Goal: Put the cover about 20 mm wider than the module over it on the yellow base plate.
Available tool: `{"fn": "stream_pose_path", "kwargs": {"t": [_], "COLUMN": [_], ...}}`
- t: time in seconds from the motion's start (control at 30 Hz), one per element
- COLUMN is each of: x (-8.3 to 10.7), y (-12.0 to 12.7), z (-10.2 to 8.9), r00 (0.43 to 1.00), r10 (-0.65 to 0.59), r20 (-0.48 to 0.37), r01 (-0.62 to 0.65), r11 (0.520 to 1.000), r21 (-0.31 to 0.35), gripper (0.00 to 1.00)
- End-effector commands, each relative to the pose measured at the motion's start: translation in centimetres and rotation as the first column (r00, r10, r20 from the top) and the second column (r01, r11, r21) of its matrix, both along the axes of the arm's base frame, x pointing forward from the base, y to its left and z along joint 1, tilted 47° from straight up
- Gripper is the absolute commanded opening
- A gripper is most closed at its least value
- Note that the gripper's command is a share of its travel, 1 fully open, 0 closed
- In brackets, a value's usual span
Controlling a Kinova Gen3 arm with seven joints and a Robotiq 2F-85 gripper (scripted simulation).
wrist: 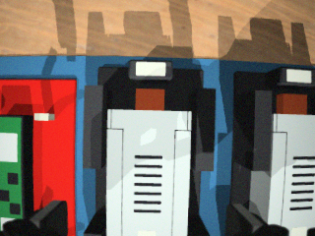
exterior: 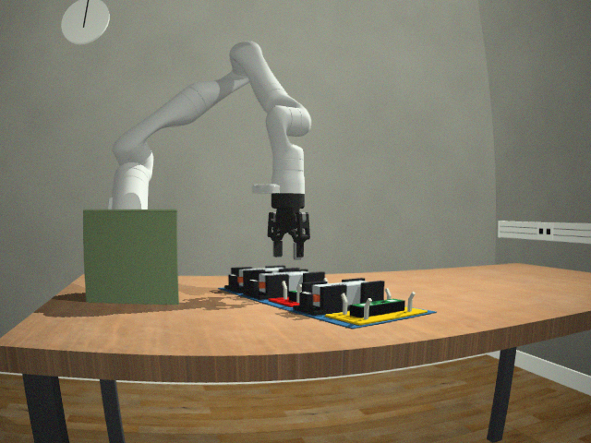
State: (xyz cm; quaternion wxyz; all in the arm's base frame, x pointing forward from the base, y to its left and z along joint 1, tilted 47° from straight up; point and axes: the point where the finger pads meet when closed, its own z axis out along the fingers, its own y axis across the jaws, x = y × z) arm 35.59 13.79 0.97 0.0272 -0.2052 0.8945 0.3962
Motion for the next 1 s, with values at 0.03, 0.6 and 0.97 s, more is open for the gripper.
{"fn": "stream_pose_path", "kwargs": {"t": [0.03,0.6,0.97], "x": [0.0,-0.1,-0.2], "y": [0.2,0.9,1.2], "z": [-0.2,-0.9,-1.2], "r00": [1.000,1.000,1.000], "r10": [-0.001,-0.001,-0.001], "r20": [0.001,0.001,0.001], "r01": [0.001,0.001,0.001], "r11": [1.000,1.000,1.000], "r21": [0.000,0.000,0.000], "gripper": [1.00,1.00,1.00]}}
